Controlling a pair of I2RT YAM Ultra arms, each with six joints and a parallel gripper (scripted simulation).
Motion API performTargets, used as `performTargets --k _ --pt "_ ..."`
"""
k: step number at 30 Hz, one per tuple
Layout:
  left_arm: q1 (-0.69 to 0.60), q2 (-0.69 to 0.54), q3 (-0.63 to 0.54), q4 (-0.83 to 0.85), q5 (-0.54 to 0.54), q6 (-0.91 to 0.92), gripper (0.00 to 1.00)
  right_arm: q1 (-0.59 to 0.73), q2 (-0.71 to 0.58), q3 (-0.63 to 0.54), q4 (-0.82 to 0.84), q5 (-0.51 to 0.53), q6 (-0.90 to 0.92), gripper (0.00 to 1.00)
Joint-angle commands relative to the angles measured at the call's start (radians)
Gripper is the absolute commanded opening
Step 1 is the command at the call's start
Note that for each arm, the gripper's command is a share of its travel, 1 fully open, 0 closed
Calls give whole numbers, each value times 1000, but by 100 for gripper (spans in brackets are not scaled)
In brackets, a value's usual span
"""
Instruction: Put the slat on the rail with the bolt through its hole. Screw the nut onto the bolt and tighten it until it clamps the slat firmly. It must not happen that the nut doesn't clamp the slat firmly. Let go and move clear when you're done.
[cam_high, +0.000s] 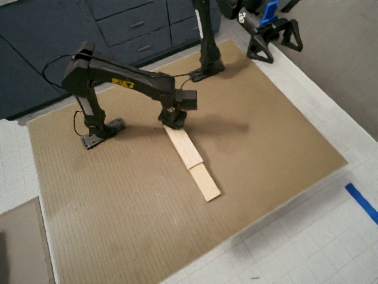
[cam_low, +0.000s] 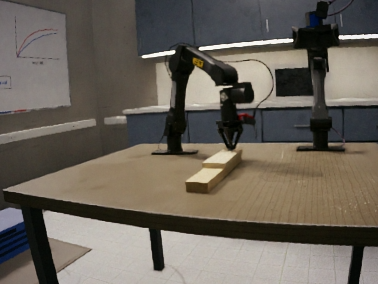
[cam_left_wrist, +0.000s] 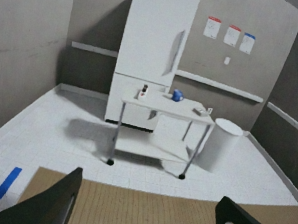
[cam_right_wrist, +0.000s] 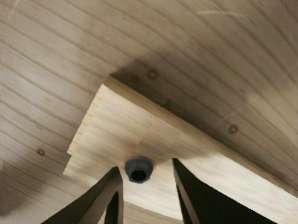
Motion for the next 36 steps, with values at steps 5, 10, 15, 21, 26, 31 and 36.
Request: performTargets --k 5,10,15,21,26,31,36 --pt "0 -2 5 5 0 0 100 -4 16 -23 19 -8 -6 34" --pt "0 -2 5 5 0 0 100 -2 8 -12 17 -4 -3 31" --pt "0 -2 5 5 0 0 100 0 -2 1 10 0 0 27" --pt "0 -2 5 5 0 0 100 0 -2 1 10 0 0 18" --pt "0 -2 5 5 0 0 100 0 -2 1 10 0 0 12" --pt "0 -2 5 5 0 0 100 0 -2 1 10 0 0 12" --pt "0 -2 5 5 0 0 100 0 -2 1 10 0 0 12"
